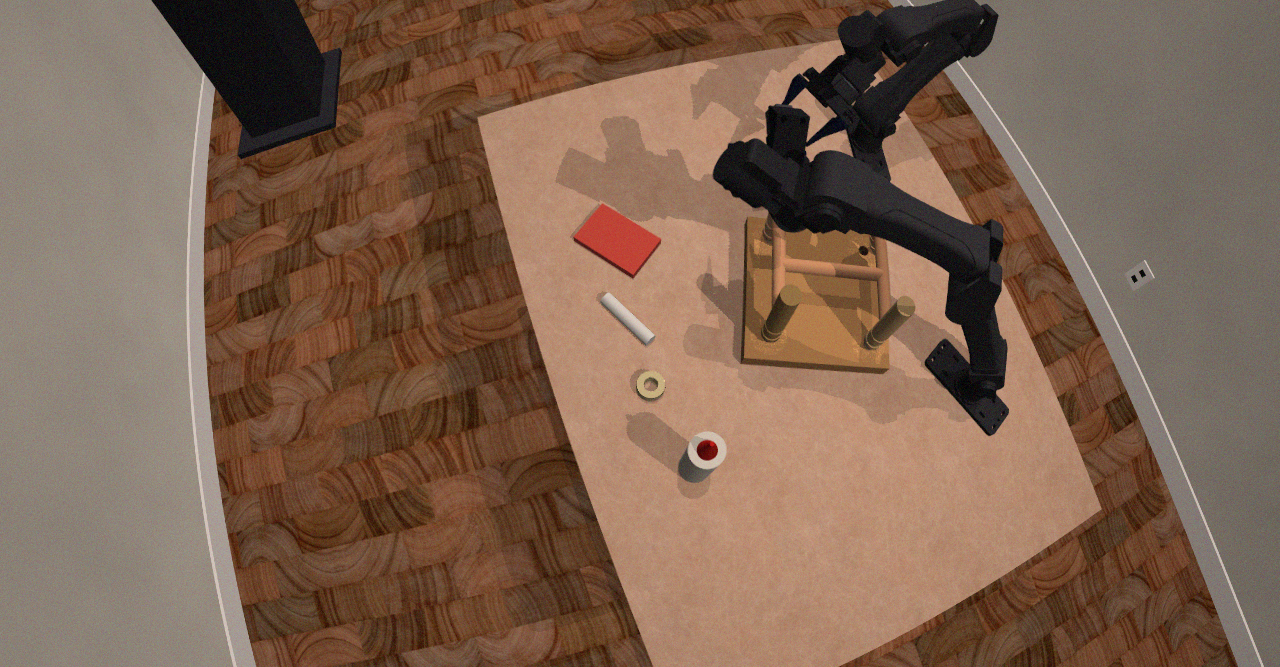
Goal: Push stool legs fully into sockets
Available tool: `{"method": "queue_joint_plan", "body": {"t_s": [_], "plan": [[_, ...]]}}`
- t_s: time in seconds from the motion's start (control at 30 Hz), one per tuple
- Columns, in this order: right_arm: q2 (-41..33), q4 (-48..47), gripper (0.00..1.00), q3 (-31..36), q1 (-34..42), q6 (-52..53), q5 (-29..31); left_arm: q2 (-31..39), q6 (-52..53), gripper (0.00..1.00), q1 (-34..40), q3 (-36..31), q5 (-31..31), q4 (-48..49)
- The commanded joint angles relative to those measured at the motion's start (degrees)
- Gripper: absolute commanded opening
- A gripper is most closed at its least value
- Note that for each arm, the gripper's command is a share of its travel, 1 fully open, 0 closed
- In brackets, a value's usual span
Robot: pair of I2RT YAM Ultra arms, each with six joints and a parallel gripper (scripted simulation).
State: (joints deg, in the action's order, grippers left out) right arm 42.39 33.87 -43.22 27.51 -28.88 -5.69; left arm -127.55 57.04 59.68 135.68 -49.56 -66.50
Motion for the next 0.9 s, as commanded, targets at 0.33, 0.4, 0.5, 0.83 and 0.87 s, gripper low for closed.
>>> {"method": "queue_joint_plan", "body": {"t_s": [0.33,0.4,0.5,0.83,0.87], "plan": [[4.23,2.14,0.69,-5.83,14.47,8.22,-10.73,2.85,7.95,0.69,1.57,-1.65,2.52,-12.44],[4.65,2.18,0.69,-6.36,16.48,9.22,-12.22,3.26,8.91,0.69,1.71,-1.64,3.08,-13.66],[5.08,1.61,0.69,-6.80,18.54,9.92,-12.81,3.52,9.53,0.69,1.86,-1.60,3.19,-14.40],[5.65,2.63,0.69,-7.85,22.73,11.43,-15.50,4.32,10.98,0.69,1.38,-2.80,3.75,-16.46],[6.19,2.86,0.69,-7.96,23.22,11.65,-15.72,4.35,11.14,0.69,1.70,-1.55,3.84,-16.48]]}}
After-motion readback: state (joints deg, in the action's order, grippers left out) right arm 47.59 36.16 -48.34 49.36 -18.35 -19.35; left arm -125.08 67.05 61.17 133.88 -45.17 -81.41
